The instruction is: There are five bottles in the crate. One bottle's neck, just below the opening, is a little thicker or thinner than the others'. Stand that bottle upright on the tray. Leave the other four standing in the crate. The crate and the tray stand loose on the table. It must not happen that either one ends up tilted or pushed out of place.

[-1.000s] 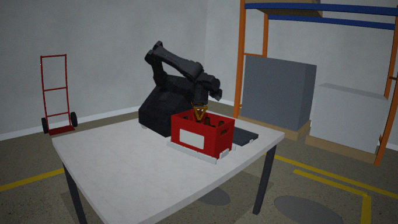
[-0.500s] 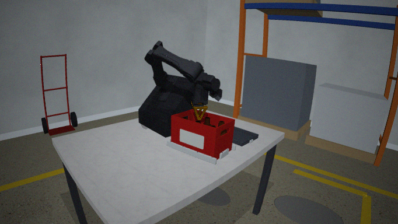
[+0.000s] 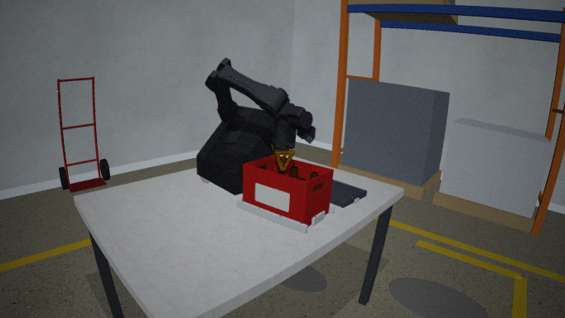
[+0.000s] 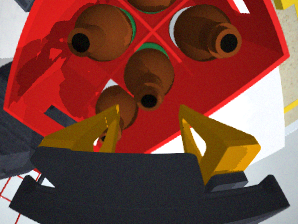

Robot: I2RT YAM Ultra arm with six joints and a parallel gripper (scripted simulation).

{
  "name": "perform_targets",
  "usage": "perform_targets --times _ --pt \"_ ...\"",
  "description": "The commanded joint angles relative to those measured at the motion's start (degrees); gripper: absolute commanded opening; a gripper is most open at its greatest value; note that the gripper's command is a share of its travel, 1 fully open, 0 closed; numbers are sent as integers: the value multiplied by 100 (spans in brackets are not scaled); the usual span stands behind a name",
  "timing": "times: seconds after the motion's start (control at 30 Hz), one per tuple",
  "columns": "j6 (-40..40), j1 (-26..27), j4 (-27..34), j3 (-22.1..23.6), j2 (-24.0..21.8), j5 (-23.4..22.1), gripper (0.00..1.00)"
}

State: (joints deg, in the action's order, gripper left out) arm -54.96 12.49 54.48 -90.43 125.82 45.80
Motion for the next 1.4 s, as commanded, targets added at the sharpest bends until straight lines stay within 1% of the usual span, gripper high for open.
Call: perform_targets --times 0.0,0.9,1.13,1.3,1.37 --pt "15 -123 12 -3 -85 -47 61" --pt "13 -123 7 0 -84 -47 61" --pt "-37 -110 -102 113 -53 -47 61" --pt "-63 -60 -136 70 -24 -47 61" --pt "-78 -20 -161 144 2 -48 61"
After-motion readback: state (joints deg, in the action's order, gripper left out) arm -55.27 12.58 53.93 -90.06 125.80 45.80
